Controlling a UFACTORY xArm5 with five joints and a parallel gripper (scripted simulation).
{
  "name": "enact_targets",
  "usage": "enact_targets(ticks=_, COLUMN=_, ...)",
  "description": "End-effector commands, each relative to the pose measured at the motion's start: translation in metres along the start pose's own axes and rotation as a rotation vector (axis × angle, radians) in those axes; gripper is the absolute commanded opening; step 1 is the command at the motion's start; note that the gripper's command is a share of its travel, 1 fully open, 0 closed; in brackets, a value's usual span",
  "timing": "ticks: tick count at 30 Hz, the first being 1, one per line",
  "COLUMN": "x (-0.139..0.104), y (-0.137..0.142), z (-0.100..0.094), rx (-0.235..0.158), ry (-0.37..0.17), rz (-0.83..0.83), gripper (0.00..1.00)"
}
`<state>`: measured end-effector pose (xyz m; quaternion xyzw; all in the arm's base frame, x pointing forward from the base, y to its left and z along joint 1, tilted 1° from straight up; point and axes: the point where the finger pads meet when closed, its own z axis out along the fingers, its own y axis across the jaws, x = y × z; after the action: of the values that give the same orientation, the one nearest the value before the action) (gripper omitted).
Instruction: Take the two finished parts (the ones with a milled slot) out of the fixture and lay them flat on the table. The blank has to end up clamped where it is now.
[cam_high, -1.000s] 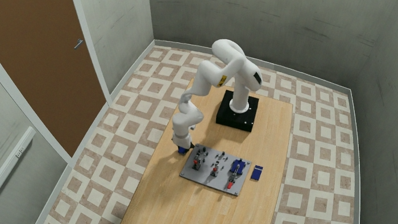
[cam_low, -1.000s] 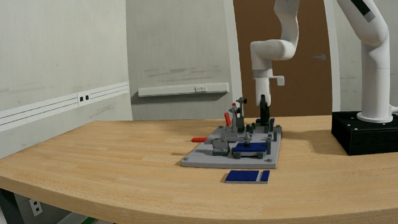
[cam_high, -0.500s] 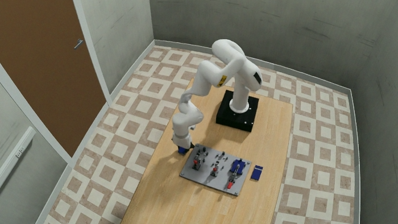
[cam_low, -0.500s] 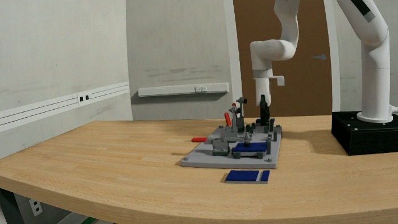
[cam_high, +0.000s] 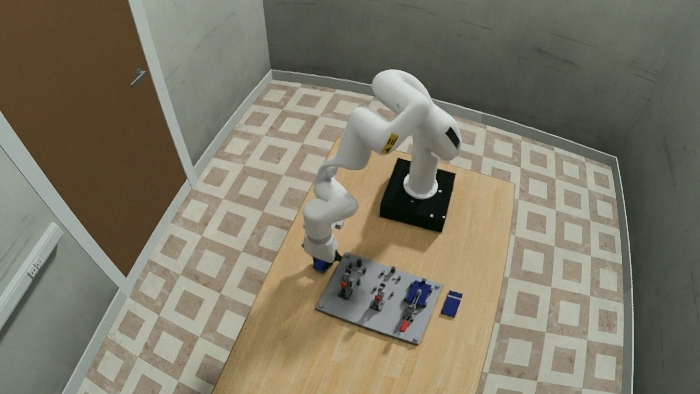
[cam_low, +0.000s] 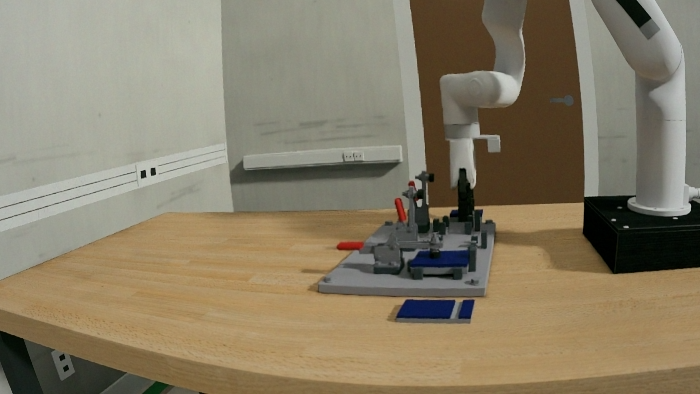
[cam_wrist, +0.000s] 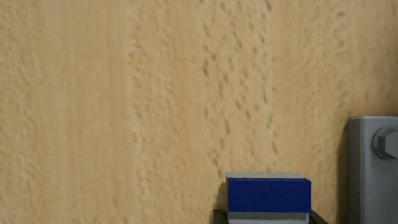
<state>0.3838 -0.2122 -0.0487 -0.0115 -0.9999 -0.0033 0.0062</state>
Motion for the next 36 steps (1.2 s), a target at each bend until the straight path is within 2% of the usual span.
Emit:
enact_targets(ticks=1, x=-0.0016, y=-0.0008, z=-0.0001, rx=0.002, ry=-0.004, rz=0.0, gripper=0.0)
enact_targets(ticks=32, x=-0.0017, y=-0.0008, z=0.0029, rx=0.002, ry=-0.004, rz=0.0, gripper=0.0)
enact_targets(ticks=33, x=-0.0017, y=-0.0008, z=0.0029, rx=0.002, ry=-0.004, rz=0.0, gripper=0.69)
enact_targets(ticks=36, x=-0.0016, y=-0.0008, z=0.0029, rx=0.002, ry=-0.004, rz=0.0, gripper=0.69)
